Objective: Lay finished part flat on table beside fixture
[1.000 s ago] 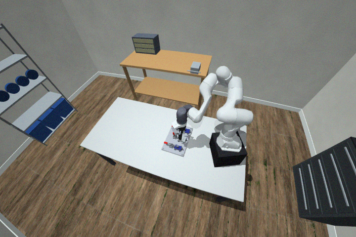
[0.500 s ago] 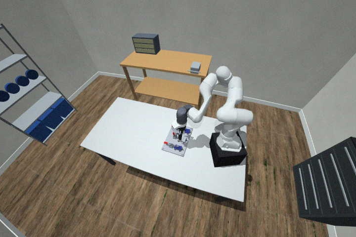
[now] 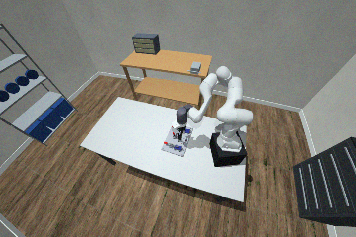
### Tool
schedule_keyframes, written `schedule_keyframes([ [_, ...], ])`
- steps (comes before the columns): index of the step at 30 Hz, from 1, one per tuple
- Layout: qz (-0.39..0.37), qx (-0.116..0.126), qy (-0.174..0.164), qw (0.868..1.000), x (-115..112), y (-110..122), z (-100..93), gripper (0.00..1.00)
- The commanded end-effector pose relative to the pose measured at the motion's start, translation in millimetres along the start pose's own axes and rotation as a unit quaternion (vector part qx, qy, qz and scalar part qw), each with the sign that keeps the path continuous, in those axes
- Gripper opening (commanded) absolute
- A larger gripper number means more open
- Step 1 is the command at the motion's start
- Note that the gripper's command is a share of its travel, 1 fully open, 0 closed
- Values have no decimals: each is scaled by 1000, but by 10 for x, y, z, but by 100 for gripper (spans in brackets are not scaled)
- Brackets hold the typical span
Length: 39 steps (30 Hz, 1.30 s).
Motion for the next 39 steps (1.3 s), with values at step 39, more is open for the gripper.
schedule_keyframes([
  [39,2,0,0,1000,7,-2,318,58],
])
Point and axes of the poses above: the point where the finger pads meet when closed, its own z axis out along the fingers, its own y axis across the jaws, x = y × z, the point moved 4 cm from there along -z, back along the fingers, and after that the axes turned 2 degrees about z, right-handed, at the moved point
